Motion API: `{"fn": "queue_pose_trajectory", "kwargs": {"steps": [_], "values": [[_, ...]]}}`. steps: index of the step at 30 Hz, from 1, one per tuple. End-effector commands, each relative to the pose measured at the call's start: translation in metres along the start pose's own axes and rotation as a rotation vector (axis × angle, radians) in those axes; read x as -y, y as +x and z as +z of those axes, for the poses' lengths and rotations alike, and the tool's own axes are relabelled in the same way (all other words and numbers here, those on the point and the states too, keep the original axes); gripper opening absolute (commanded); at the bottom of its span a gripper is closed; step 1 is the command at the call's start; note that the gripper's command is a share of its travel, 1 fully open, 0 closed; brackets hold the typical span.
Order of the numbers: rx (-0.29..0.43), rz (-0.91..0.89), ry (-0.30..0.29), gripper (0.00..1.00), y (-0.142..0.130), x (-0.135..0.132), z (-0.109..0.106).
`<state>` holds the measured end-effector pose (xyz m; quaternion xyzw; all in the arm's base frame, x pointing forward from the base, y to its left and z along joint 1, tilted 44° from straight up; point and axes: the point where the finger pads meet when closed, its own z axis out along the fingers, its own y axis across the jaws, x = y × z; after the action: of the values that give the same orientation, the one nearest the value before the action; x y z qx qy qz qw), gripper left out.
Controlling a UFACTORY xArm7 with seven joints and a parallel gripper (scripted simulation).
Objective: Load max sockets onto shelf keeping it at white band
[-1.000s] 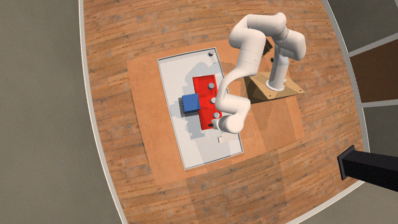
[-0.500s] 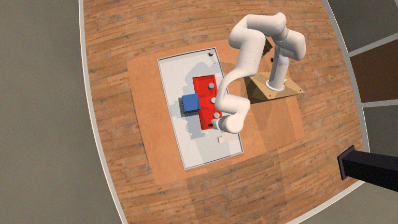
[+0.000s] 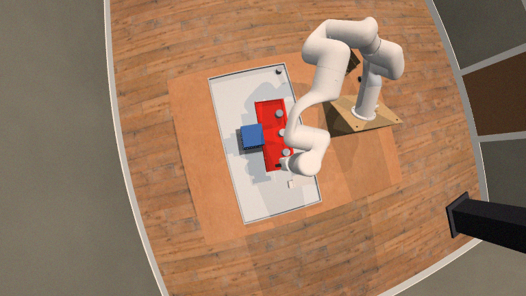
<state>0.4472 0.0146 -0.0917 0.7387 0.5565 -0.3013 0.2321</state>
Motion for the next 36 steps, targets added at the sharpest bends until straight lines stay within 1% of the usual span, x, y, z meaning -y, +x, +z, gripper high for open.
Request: {"fn": "queue_pose_trajectory", "kwargs": {"steps": [1,33,34,36], "values": [[-0.004,0.000,-0.004,0.00,0.0014,-0.0008,-0.0019],[-0.004,0.000,-0.004,0.00,0.0015,-0.0009,0.0007],[-0.004,0.000,-0.004,0.52,0.0015,-0.0009,0.0007],[-0.004,0.000,-0.004,0.52,0.0015,-0.0009,0.0007]]}}
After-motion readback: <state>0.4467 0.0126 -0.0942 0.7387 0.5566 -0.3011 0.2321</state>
